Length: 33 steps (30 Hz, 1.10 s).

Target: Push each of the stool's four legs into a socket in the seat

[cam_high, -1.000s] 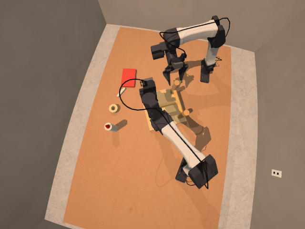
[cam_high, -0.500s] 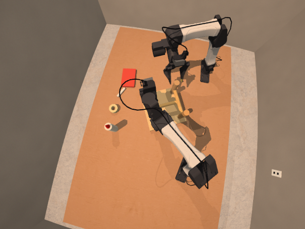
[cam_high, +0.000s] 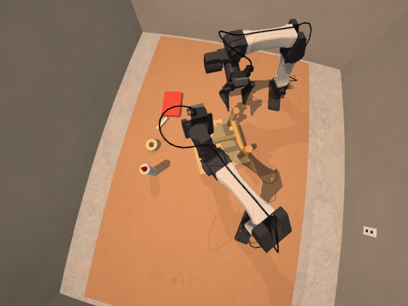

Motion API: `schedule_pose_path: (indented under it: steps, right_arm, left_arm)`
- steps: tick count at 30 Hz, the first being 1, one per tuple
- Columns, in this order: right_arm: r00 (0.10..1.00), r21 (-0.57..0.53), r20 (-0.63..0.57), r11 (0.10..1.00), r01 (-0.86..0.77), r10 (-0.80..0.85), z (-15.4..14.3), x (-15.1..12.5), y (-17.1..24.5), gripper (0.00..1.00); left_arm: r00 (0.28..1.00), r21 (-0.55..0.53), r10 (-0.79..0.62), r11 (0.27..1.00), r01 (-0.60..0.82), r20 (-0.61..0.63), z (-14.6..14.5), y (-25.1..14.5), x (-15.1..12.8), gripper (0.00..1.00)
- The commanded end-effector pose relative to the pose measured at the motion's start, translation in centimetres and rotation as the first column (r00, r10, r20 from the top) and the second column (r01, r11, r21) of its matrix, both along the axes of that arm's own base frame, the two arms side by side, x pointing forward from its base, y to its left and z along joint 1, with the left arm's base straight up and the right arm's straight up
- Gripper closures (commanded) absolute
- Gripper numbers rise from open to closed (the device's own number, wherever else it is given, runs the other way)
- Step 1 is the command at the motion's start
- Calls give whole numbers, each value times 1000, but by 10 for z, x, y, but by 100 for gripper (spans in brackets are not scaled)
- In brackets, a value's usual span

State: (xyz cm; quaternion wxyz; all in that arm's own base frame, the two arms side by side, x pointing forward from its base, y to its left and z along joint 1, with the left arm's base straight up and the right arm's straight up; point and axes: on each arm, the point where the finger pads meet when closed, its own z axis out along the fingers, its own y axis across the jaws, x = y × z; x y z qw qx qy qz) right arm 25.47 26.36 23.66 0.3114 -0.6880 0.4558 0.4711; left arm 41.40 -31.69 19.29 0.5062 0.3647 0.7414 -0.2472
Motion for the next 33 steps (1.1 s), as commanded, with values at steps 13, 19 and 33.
schedule_pose_path:
  steps: [13, 19, 33]
  right_arm:
    - [1000, -8, -15, 1000, 0, 0, 2, -5, -1, 26]
    - [1000, -8, -15, 1000, 0, 0, 2, -5, -1, 26]
    - [1000, -8, -15, 1000, 0, 0, 2, -5, -1, 26]
  left_arm:
    - [999, -24, -14, 1000, 15, 37, 20, 4, -8, 26]
    - [1000, 3, -10, 1000, 10, -1, 11, 24, -20, 26]
    - [1000, -1, -11, 1000, 11, 3, 12, 35, -29, 26]
